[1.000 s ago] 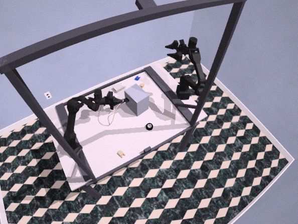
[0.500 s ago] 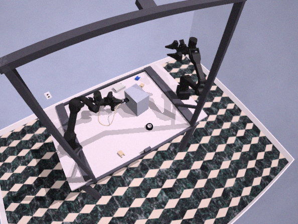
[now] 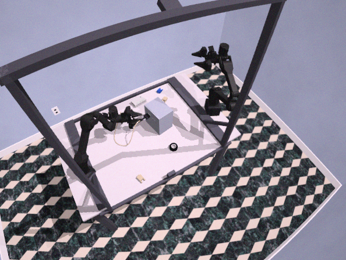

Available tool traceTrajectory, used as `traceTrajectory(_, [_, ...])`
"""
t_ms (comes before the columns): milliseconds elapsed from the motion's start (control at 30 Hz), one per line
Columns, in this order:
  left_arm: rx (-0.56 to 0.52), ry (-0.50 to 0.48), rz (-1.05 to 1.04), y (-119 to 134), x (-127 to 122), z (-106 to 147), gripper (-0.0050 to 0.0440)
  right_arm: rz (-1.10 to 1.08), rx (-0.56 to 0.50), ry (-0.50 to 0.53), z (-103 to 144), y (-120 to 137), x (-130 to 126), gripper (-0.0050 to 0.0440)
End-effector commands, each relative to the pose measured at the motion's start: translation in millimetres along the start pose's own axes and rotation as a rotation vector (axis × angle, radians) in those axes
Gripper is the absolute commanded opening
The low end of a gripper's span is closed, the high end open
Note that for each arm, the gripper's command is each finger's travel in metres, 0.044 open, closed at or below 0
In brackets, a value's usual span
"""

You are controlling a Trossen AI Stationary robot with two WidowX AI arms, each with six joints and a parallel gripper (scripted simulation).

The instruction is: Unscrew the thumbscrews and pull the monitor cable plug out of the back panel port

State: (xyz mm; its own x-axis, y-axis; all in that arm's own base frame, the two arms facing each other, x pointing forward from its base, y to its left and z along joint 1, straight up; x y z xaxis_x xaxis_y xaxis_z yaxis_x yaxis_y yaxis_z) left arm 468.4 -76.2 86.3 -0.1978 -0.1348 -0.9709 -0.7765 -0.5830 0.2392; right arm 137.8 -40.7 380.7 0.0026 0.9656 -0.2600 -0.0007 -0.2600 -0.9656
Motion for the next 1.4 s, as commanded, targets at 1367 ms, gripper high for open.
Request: traceTrajectory(1367, [-0.091, -0.313, -0.501, 10, -27, -4, 0.032, 0.004, -0.002, -0.002, 0, -3, 1, 0.044])
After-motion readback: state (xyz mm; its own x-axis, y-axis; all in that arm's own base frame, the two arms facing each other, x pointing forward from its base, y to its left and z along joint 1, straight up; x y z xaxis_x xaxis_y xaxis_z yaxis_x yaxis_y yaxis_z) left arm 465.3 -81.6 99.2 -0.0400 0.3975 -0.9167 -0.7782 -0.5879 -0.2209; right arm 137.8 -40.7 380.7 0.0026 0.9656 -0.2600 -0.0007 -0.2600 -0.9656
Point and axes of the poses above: on each arm, the point midway between the two fingers, 35 mm back from their tips, its own z axis back along the fingers, its own x axis across the jaws, y = z × x, the point moved 2 cm from there along z, back along the fingers, and after that the axes turned 15 degrees about z, right-handed, at the moved point
